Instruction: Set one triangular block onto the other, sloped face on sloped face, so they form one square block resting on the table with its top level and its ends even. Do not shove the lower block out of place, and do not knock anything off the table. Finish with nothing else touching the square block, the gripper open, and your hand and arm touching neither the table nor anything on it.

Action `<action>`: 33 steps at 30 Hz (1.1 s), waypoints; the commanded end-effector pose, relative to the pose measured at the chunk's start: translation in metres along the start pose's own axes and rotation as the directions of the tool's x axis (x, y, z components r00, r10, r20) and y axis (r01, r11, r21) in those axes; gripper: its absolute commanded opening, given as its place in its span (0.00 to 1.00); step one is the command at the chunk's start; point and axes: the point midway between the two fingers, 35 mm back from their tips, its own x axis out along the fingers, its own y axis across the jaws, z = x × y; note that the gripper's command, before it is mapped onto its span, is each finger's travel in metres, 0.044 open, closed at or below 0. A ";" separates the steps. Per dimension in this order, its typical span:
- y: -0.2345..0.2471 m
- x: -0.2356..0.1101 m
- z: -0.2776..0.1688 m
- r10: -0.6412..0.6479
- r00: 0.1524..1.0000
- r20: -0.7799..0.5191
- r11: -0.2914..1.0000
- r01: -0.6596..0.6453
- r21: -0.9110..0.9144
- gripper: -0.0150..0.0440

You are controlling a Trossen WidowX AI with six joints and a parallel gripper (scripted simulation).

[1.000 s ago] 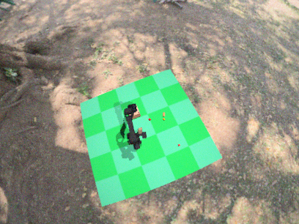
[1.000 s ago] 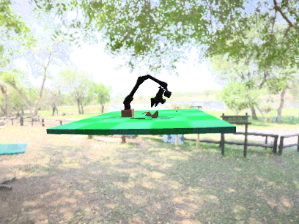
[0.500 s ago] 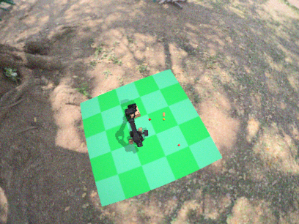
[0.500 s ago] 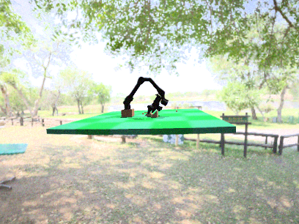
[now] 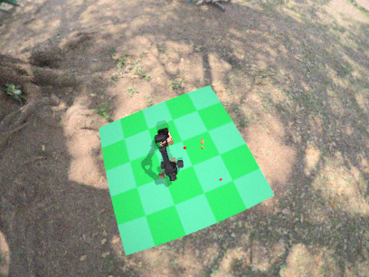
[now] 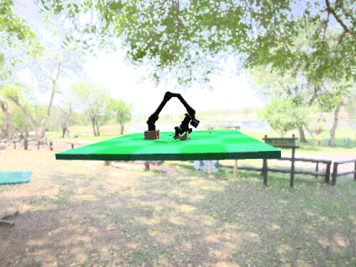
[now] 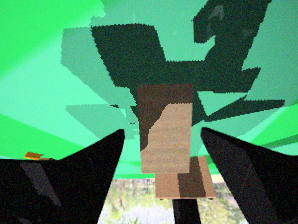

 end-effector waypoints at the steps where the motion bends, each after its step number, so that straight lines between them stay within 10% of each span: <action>1: 0.000 0.000 0.000 0.000 1.000 0.000 1.000 0.000 0.000 0.73; 16: 0.000 -0.001 0.000 0.000 1.000 0.000 1.000 0.000 0.000 0.26; 33: 0.000 -0.066 -0.043 0.000 1.000 0.000 1.000 0.000 0.000 0.25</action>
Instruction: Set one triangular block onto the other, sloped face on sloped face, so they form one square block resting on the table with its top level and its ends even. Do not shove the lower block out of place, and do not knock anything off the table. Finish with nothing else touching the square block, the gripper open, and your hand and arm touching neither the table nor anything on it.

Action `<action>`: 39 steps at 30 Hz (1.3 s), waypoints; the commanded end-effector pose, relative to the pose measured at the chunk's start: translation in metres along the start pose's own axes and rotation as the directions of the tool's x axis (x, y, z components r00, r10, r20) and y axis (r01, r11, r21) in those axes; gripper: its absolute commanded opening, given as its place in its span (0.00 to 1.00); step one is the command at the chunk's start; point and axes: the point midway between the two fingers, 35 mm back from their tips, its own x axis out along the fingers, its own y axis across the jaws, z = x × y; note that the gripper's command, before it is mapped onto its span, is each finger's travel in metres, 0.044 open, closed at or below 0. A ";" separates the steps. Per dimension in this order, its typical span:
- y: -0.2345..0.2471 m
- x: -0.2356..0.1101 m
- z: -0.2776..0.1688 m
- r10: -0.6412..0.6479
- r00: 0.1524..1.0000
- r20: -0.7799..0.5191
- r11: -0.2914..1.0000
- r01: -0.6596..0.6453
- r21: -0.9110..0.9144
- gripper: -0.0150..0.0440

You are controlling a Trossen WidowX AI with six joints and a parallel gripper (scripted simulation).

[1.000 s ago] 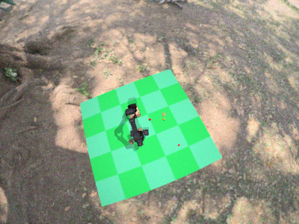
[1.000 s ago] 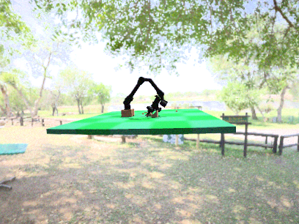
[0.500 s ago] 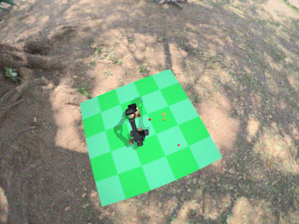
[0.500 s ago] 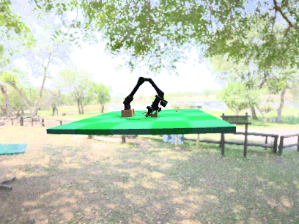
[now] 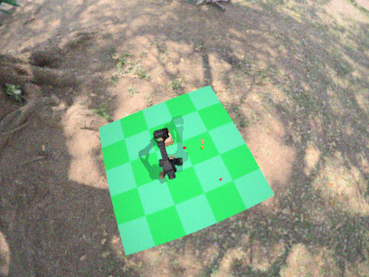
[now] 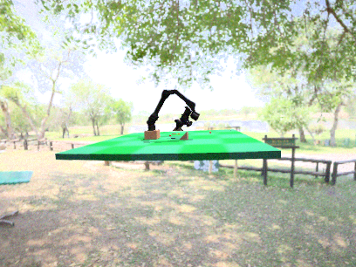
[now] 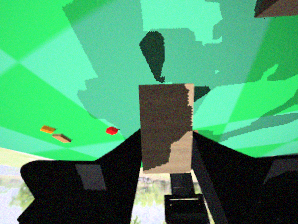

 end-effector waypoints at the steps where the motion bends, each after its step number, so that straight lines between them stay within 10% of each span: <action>1: 0.000 -0.017 -0.012 0.002 1.000 0.007 1.000 -0.002 0.001 0.25; 39: 0.000 -0.022 -0.036 -0.016 0.869 0.494 0.998 0.042 -0.041 0.25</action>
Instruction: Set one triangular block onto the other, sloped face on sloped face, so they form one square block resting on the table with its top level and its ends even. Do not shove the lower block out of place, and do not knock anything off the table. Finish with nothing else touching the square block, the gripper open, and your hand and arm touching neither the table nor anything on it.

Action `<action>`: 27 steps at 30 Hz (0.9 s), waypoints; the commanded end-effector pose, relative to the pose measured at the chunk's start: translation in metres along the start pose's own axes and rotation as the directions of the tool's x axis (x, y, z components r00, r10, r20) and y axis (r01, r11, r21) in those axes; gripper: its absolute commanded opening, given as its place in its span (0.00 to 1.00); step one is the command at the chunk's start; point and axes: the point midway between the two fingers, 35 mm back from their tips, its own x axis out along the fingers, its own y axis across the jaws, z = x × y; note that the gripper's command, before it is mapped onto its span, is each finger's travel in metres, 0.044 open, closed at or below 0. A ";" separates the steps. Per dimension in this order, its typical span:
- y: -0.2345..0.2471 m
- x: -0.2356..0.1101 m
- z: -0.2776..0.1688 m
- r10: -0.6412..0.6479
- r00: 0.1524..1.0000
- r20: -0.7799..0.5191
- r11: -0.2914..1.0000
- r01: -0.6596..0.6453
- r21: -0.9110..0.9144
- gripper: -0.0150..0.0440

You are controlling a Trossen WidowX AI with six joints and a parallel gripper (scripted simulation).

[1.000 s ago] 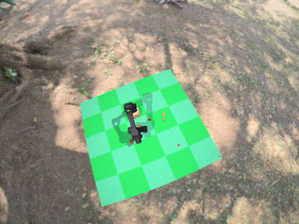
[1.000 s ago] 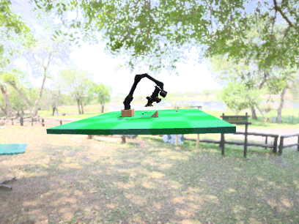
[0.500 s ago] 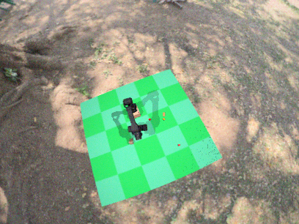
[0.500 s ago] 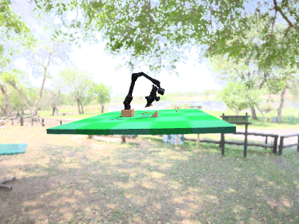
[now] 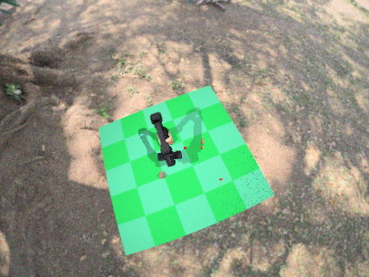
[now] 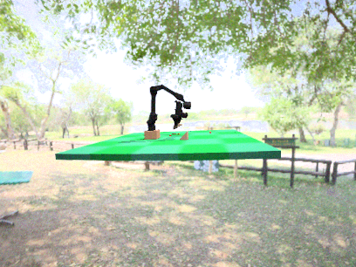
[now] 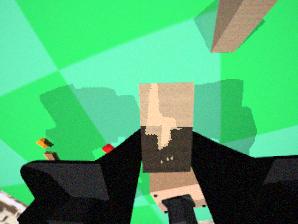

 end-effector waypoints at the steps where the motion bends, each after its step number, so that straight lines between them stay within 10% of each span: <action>1: 0.000 -0.001 -0.002 -0.004 0.997 0.079 1.000 0.004 -0.004 0.25; 27: -0.022 -0.017 0.003 0.003 0.947 0.322 1.000 0.000 -0.011 0.25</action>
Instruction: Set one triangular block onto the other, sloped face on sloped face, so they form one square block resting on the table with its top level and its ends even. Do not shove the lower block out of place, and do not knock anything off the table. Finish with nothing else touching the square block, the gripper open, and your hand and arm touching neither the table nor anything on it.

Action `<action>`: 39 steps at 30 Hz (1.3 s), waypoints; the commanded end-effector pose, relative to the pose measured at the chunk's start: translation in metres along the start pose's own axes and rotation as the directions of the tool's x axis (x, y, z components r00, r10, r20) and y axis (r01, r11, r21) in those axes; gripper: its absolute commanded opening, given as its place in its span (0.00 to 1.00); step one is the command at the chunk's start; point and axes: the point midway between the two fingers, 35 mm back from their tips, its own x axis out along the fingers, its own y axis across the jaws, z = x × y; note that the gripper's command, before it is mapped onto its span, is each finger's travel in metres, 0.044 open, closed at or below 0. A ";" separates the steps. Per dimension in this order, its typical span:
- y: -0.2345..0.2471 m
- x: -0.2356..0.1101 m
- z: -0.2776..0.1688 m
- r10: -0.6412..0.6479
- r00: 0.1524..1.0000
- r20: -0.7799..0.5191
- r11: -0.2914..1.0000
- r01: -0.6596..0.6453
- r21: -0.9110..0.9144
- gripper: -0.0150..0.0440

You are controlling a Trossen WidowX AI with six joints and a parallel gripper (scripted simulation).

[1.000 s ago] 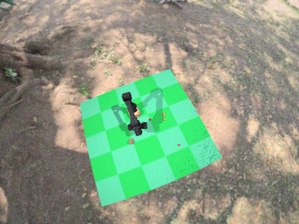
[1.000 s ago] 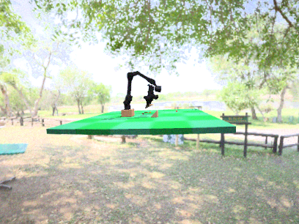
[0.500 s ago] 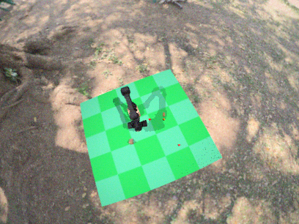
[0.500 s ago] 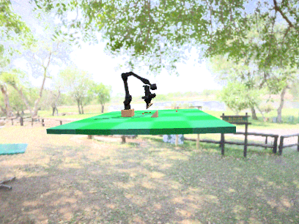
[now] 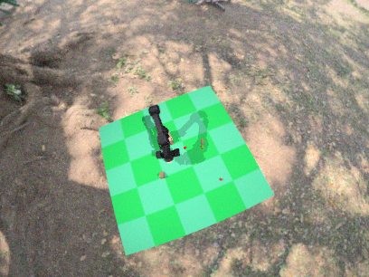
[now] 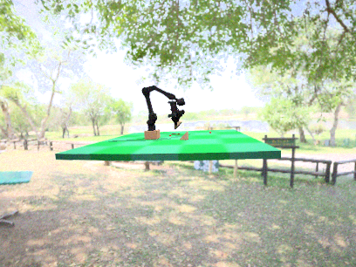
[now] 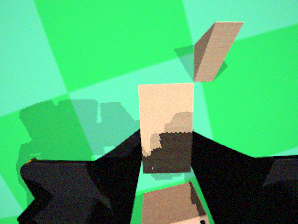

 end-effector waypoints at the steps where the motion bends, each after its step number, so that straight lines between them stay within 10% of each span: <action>1: -0.013 -0.008 0.010 0.003 1.000 0.007 1.000 -0.003 0.002 0.25; 23: -0.089 -0.044 0.036 -0.004 1.000 0.011 1.000 0.004 0.001 0.25; 39: -0.096 0.026 0.052 -0.004 1.000 0.013 1.000 0.004 0.001 0.25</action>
